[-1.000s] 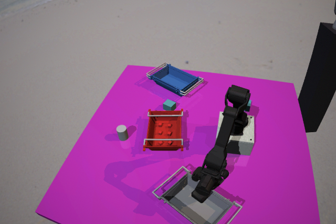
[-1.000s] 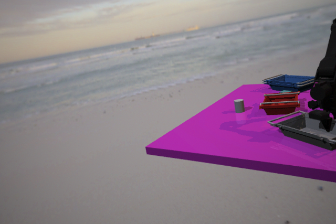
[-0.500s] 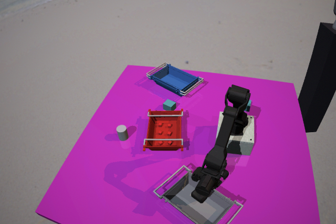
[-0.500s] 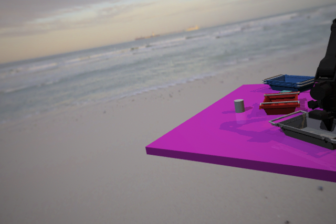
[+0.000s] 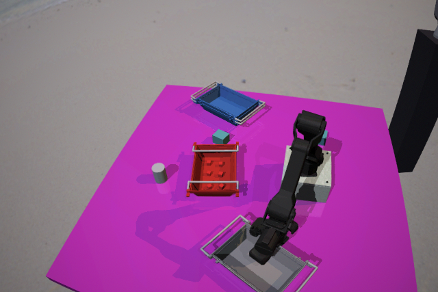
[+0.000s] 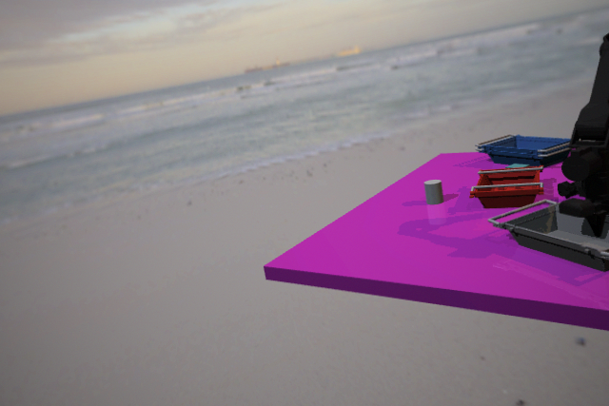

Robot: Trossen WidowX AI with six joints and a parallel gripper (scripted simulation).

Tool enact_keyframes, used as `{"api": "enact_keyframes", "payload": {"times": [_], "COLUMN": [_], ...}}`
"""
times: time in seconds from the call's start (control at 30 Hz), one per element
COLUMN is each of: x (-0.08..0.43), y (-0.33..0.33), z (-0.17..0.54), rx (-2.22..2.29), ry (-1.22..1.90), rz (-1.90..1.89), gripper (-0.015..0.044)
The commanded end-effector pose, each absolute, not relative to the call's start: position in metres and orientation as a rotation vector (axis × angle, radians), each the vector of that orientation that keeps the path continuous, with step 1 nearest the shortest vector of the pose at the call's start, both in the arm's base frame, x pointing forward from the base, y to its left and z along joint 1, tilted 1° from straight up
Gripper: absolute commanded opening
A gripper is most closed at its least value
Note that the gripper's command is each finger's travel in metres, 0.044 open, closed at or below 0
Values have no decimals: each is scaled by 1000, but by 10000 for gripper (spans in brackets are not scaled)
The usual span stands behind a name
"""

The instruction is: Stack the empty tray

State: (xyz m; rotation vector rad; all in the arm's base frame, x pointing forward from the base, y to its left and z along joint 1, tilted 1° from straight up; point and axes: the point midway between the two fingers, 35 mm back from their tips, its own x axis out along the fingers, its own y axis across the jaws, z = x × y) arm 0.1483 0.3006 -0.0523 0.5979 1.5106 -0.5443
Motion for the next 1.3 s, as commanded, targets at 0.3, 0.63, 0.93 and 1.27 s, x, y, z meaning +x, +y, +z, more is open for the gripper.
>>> {"api": "enact_keyframes", "payload": {"times": [0.3,0.63,0.93,1.27], "x": [149,148,150,151], "y": [299,297,300,298], "z": [9,27,48,114], "rx": [592,592,593,593], "ry": [1511,1511,1511,1511], "rz": [-551,-551,-550,-550], "gripper": [0,0,0,0]}}
